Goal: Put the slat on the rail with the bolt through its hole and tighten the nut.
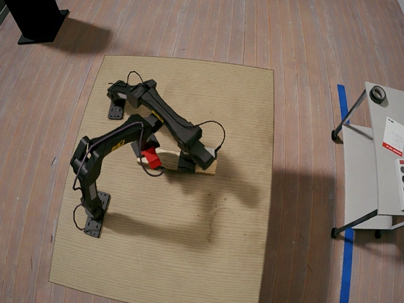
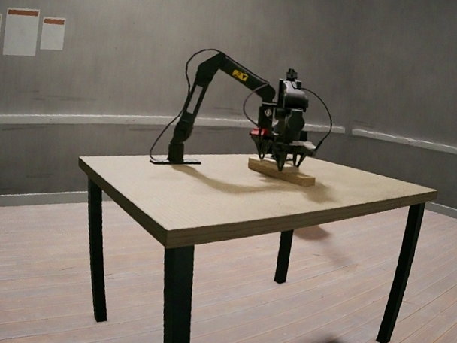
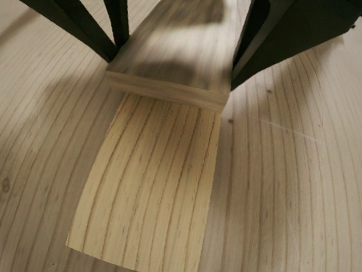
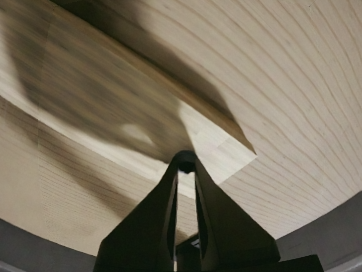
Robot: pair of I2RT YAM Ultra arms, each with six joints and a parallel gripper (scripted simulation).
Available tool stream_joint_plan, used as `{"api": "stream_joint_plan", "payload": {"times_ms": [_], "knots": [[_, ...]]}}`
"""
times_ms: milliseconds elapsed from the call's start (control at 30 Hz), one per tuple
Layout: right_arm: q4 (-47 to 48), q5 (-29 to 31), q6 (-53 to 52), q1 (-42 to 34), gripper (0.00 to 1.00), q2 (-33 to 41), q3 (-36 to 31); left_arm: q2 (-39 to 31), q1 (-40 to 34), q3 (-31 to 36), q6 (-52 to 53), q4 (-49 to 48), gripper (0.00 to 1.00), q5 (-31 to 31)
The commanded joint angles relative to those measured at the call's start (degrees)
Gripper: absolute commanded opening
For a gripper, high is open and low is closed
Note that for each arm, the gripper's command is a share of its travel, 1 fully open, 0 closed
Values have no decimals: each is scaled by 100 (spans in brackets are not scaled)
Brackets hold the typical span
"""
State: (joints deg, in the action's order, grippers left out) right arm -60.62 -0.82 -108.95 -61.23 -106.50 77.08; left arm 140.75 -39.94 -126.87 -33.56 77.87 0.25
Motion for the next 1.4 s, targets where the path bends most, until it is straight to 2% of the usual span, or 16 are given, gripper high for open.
{"api": "stream_joint_plan", "payload": {"times_ms": [0, 533, 600, 1033, 1100, 1233, 1367], "knots": [[78, 82, -112, 41, 11, 43, -57, -55, 1, -26, -1, -2, 72, -1], [28, 80, -76, 18, 11, 43, -4, -55, 1, -26, -1, -2, 72, -1], [4, 2, -6, 0, 34, 38, 27, -55, 1, -26, -1, -2, 72, -1], [4, 1, -6, 0, 34, 38, 27, -55, 1, -26, -1, -2, 72, -1], [2, 6, 294, -2, 34, 39, 28, -55, 1, -26, -1, -2, 72, -1], [-7, 77, 1909, -37, 34, 45, 34, -55, 1, -26, -1, -2, 72, -1], [-19, 79, 2942, -36, 34, 51, 41, -55, 1, -26, -1, -2, 72, -1]]}}
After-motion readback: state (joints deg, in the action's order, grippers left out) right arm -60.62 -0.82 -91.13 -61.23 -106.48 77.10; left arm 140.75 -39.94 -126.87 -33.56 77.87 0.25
